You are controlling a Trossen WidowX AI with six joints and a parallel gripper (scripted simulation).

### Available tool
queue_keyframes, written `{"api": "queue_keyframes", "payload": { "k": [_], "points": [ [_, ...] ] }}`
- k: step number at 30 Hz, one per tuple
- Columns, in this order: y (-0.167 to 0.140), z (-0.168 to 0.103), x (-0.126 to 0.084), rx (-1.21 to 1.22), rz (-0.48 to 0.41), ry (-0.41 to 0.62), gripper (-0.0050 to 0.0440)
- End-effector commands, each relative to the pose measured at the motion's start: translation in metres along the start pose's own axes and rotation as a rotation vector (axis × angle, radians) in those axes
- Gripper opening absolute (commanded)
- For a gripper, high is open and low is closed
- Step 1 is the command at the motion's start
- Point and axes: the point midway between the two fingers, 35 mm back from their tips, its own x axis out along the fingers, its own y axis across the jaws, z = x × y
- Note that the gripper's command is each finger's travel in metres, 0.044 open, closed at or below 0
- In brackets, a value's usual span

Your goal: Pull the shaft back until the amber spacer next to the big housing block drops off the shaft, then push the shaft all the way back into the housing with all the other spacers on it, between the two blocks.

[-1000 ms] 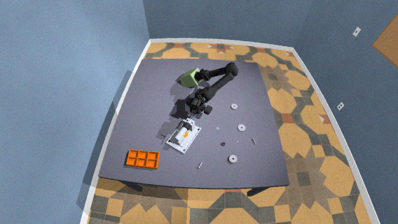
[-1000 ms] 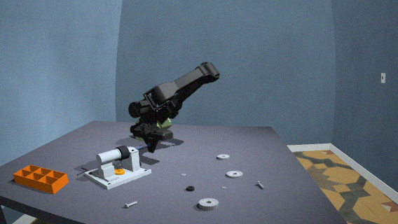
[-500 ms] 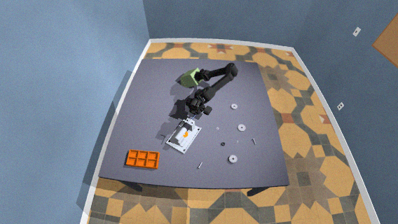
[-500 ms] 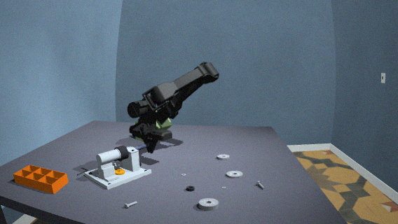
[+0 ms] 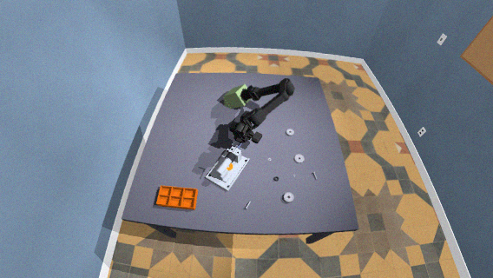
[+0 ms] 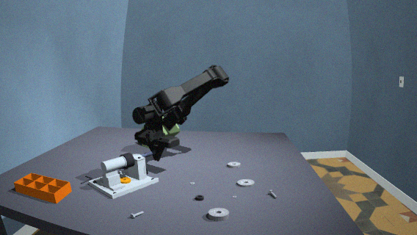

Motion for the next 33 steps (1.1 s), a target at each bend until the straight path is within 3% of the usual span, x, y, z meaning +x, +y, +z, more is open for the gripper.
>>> {"api": "queue_keyframes", "payload": {
  "k": [1,33],
  "points": [
    [0.003,0.008,-0.005,-0.019,0.001,-0.021,-0.0050],
    [0.003,0.018,-0.005,-0.019,0.002,-0.021,-0.0050]
  ]
}}
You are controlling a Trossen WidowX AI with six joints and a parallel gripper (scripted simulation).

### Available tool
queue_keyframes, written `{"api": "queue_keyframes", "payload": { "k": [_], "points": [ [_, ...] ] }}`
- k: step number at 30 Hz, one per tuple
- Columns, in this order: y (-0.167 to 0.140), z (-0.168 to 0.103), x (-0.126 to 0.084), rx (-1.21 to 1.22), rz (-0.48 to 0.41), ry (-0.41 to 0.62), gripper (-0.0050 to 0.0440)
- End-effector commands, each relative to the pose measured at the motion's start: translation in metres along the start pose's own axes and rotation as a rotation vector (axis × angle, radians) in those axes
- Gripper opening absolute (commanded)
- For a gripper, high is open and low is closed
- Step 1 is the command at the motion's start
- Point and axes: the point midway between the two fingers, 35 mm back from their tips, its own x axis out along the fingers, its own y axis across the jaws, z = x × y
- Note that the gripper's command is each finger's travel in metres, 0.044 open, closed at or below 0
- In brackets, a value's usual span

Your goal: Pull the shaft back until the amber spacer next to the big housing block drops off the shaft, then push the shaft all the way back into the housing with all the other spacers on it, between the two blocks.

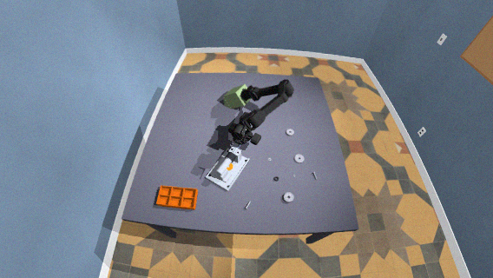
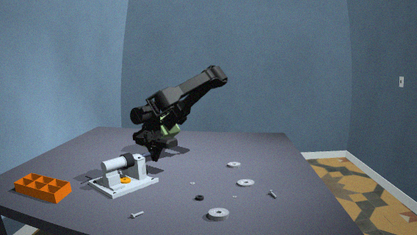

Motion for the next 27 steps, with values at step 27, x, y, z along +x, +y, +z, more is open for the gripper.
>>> {"api": "queue_keyframes", "payload": {
  "k": [27],
  "points": [
    [0.0036,0.0164,-0.0051,-0.019,0.003,-0.021,-0.0050]
  ]
}}
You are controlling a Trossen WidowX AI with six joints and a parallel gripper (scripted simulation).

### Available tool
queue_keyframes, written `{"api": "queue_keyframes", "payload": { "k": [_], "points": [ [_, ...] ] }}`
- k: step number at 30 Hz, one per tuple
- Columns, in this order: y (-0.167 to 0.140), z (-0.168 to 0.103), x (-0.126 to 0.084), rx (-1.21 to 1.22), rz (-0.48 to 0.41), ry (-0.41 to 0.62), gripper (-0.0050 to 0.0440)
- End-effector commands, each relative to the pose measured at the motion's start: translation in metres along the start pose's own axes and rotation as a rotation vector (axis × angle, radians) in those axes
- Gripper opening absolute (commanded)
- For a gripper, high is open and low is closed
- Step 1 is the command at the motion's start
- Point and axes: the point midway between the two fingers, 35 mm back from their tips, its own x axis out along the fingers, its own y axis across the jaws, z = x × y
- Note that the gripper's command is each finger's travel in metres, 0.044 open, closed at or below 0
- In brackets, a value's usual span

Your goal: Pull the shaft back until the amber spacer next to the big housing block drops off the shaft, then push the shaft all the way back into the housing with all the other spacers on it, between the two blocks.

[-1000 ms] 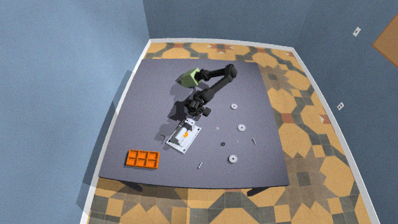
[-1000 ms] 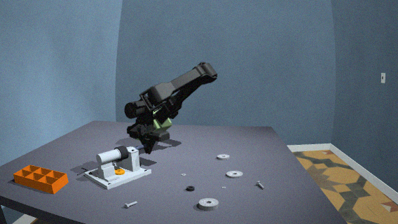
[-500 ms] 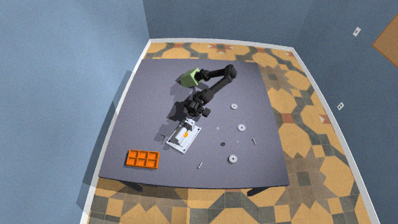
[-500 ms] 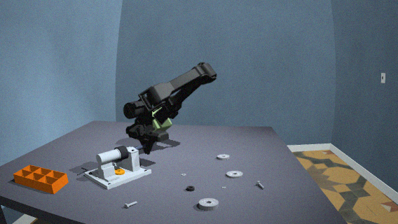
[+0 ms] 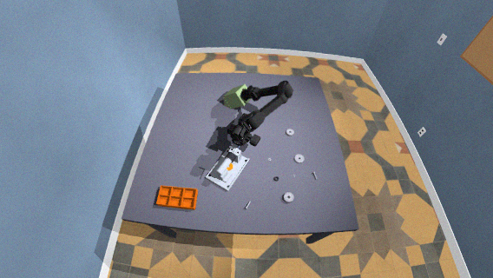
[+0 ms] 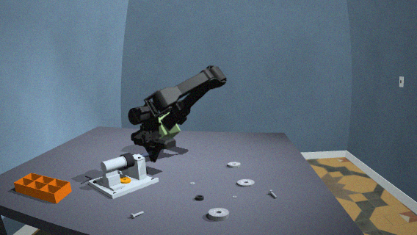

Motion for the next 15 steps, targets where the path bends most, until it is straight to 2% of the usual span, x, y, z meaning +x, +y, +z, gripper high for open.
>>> {"api": "queue_keyframes", "payload": {
  "k": [1,15],
  "points": [
    [0.0036,0.0068,-0.0050,-0.019,0.003,-0.021,-0.0050],
    [0.0037,0.0122,-0.0051,-0.019,0.003,-0.021,-0.0050]
  ]
}}
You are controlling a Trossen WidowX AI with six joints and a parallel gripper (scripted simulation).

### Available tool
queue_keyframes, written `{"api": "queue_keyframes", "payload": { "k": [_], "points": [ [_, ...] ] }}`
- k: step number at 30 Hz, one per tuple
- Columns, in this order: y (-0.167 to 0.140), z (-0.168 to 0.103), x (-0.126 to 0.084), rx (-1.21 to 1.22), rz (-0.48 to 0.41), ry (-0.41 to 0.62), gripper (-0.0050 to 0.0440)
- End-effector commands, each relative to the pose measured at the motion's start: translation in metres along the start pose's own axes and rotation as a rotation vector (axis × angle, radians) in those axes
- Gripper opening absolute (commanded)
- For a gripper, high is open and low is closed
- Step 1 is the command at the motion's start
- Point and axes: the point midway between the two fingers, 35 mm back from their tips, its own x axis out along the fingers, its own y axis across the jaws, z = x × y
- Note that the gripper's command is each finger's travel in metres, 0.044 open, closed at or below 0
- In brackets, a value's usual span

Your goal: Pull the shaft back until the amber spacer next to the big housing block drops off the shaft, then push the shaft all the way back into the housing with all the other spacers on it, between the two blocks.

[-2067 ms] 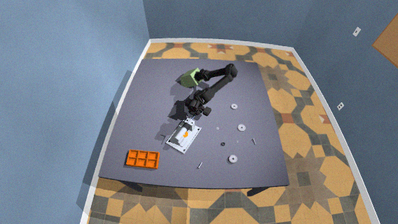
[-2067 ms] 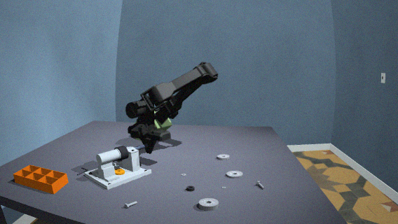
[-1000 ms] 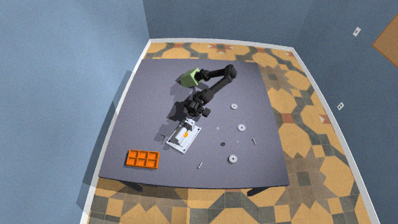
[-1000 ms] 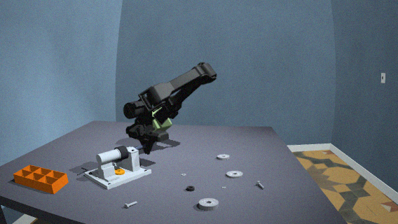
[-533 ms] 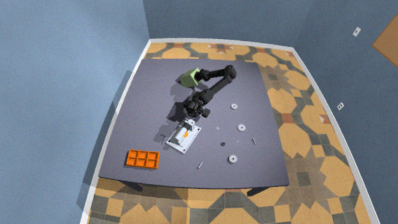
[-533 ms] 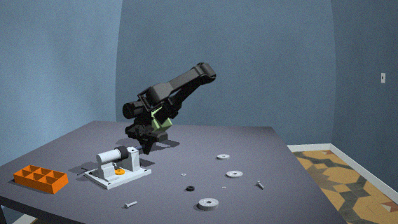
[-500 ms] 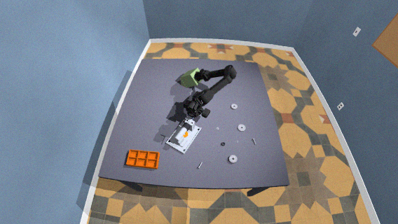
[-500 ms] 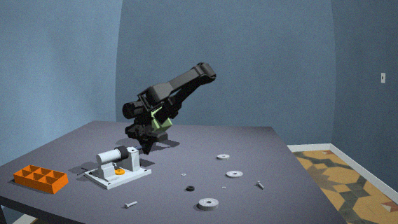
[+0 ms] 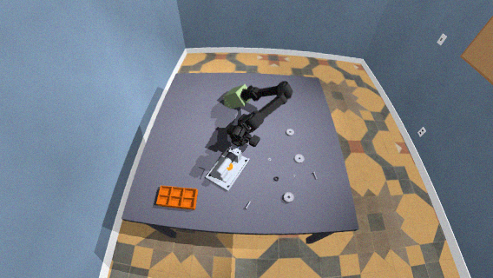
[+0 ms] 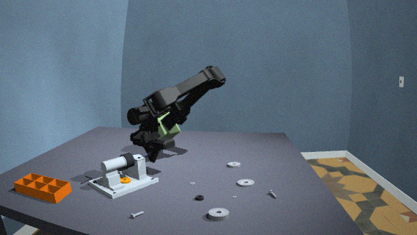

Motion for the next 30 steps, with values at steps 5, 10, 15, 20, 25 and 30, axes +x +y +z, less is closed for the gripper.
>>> {"api": "queue_keyframes", "payload": {
  "k": [5,10,15,20,25,30],
  "points": [
    [0.0037,0.0084,-0.0051,-0.019,0.004,-0.021,-0.0050],
    [0.0038,0.0103,-0.0051,-0.019,0.004,-0.021,-0.0050],
    [0.0038,0.0122,-0.0052,-0.019,0.004,-0.021,-0.0050],
    [0.0038,0.0134,-0.0052,-0.019,0.004,-0.021,-0.0050],
    [0.0038,0.0153,-0.0052,-0.019,0.004,-0.021,-0.0050],
    [0.0039,0.0172,-0.0053,-0.019,0.004,-0.021,-0.0050]
  ]
}}
